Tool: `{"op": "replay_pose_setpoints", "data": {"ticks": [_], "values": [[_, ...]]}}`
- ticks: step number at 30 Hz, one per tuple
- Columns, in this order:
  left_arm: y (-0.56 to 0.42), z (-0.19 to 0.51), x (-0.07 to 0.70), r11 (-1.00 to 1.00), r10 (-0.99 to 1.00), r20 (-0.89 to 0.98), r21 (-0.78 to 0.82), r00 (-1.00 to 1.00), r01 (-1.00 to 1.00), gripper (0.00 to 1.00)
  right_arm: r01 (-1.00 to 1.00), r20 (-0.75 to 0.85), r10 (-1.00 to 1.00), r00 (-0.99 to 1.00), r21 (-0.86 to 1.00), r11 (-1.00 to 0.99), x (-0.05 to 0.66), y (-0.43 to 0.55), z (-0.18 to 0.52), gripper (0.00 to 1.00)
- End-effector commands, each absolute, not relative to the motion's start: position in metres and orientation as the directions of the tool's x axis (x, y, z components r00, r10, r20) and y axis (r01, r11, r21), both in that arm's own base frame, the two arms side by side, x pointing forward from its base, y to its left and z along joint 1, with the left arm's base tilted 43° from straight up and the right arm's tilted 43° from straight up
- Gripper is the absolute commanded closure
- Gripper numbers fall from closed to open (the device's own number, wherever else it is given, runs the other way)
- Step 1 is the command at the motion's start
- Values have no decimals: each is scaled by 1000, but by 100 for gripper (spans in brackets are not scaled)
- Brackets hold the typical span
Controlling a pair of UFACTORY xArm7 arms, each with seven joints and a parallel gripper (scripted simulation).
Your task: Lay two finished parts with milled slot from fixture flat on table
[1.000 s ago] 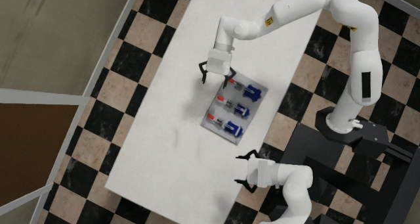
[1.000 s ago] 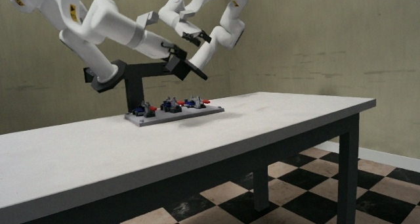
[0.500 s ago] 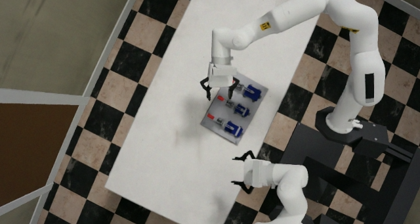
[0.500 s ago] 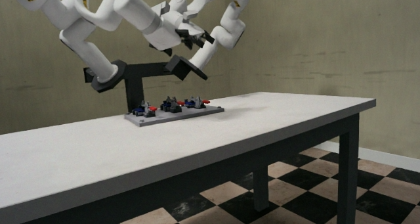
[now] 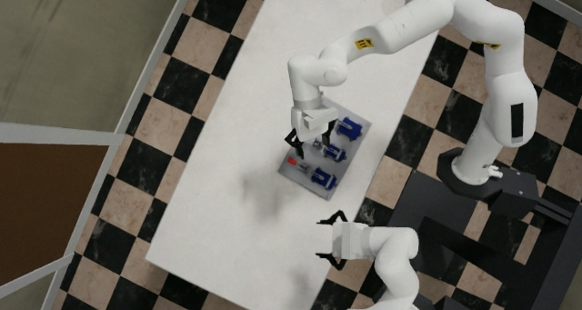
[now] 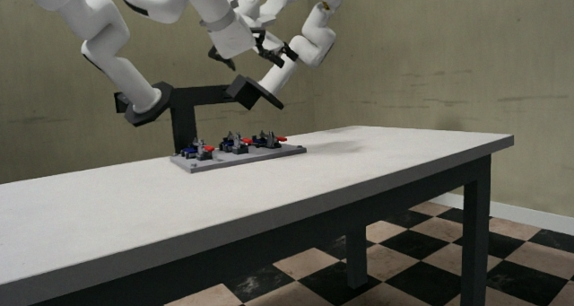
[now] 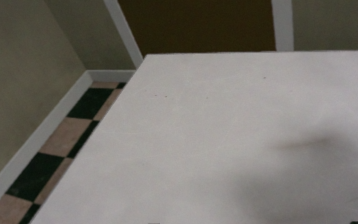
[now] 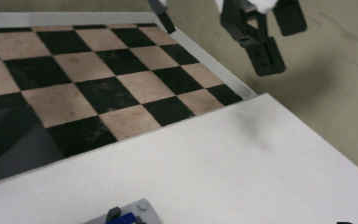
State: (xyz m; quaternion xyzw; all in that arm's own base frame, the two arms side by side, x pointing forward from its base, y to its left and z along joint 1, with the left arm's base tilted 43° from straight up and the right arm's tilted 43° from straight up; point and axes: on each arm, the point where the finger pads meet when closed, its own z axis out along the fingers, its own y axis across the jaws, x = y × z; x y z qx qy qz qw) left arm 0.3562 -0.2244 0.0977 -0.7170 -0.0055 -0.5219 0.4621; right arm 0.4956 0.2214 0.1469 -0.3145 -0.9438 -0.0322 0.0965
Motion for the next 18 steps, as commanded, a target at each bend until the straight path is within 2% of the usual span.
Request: {"op": "replay_pose_setpoints", "data": {"ticks": [1,11,14,15,18], "values": [[-220,101,360,-563,-464,752,-659,469,498,0,467,172,470,-865,-60,882,477,237,144,0],[-203,108,369,-530,-439,740,-672,510,518,0,247,138,271,-953,-167,954,452,251,139,0],[-203,108,369,-530,-439,740,-672,510,518,0,243,137,267,-954,-170,955,451,251,138,0],[-193,111,373,-511,-424,733,-679,533,527,0,161,129,190,-973,-211,964,443,255,138,0],[-193,111,373,-511,-424,733,-679,533,527,0,112,125,144,-982,-236,965,439,258,137,0]]}}
